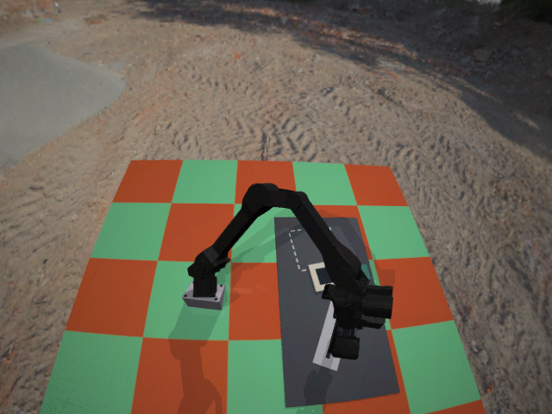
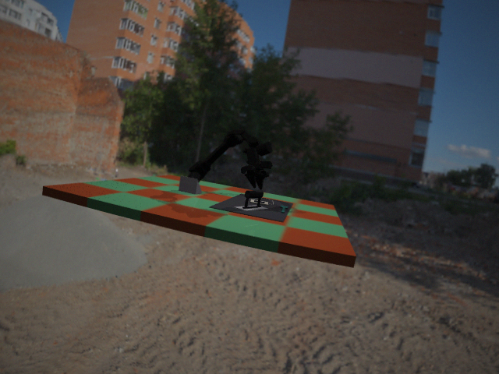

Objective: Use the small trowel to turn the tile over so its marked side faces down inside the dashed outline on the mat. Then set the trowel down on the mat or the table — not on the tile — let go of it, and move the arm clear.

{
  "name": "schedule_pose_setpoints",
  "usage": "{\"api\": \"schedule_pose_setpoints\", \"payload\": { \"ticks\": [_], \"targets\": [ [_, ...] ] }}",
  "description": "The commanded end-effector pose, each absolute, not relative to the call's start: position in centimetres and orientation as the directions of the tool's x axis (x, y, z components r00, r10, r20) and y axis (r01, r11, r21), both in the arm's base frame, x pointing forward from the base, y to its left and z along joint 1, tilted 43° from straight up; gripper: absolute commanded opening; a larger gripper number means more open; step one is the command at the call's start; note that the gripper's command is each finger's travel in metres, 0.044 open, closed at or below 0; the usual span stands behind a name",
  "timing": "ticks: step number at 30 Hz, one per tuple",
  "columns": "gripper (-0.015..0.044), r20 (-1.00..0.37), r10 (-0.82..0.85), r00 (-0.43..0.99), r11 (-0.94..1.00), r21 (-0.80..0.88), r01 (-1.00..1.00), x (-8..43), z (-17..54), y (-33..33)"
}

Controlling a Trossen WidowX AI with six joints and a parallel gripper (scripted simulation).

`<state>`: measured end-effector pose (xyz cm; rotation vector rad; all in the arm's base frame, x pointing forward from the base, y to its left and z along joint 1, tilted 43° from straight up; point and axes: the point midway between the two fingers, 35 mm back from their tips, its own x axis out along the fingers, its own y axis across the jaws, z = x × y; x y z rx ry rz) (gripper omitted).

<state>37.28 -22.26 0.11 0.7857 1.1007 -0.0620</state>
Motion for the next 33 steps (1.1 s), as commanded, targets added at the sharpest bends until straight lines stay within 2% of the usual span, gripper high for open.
{"api": "schedule_pose_setpoints", "payload": {
  "ticks": [1, 16, 18, 22, 33],
  "targets": [
    [0.0300, -0.811, 0.294, 0.506, 0.641, 0.560, 0.525, 37.2, 0.0, -22.1],
    [0.0300, -0.777, 0.193, 0.599, 0.221, 0.629, 0.745, 36.5, 0.0, -21.5],
    [0.0300, -0.771, 0.179, 0.611, 0.156, 0.635, 0.756, 36.4, 0.0, -21.4],
    [0.0300, -0.791, 0.180, 0.585, 0.169, 0.610, 0.774, 34.4, -1.3, -21.9],
    [0.0300, -0.750, 0.139, 0.647, -0.164, 0.627, 0.762, 34.6, -0.8, -20.3]
  ]
}}
